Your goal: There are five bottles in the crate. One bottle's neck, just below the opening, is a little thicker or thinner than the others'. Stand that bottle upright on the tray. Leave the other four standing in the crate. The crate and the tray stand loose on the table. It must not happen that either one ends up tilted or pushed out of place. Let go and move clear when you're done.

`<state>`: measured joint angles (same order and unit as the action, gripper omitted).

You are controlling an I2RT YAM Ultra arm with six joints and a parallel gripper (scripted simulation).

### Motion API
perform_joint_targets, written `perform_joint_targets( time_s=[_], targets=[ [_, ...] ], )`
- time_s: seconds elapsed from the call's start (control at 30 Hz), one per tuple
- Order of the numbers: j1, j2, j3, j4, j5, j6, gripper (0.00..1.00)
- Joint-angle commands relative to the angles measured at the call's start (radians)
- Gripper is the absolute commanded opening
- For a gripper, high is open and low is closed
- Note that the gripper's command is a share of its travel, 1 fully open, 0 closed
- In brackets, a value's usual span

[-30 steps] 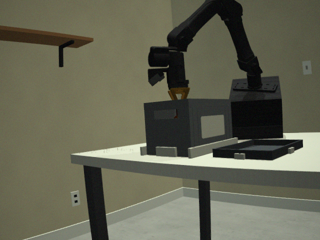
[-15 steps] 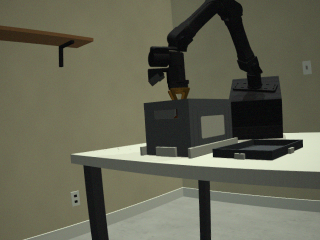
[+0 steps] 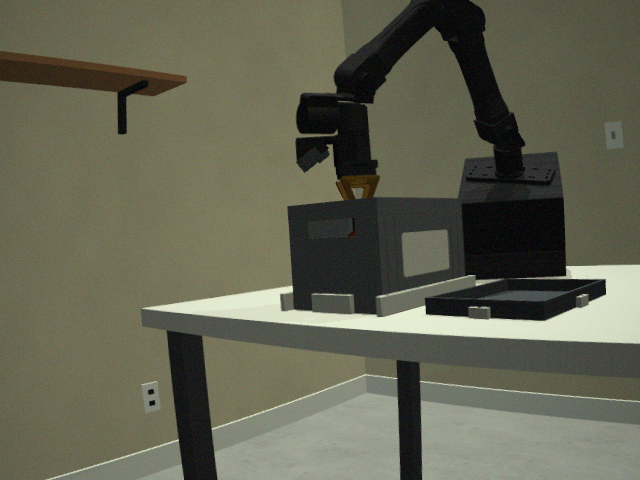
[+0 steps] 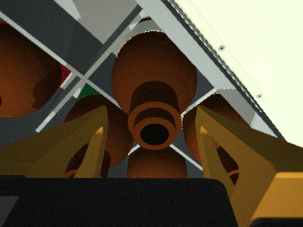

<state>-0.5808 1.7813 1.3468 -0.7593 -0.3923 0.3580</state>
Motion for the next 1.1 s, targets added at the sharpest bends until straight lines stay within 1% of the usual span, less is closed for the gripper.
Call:
perform_joint_targets(
  time_s=[0.0,0.43,0.47,1.07],
  targets=[
    [-0.009,0.005,0.004,0.019,0.010,0.006,0.61],
    [-0.009,0.005,0.004,0.019,0.010,0.006,0.61],
    [-0.009,0.005,0.004,0.019,0.010,0.006,0.00],
    [-0.008,0.002,0.004,0.019,0.009,0.004,0.00]
  ],
)
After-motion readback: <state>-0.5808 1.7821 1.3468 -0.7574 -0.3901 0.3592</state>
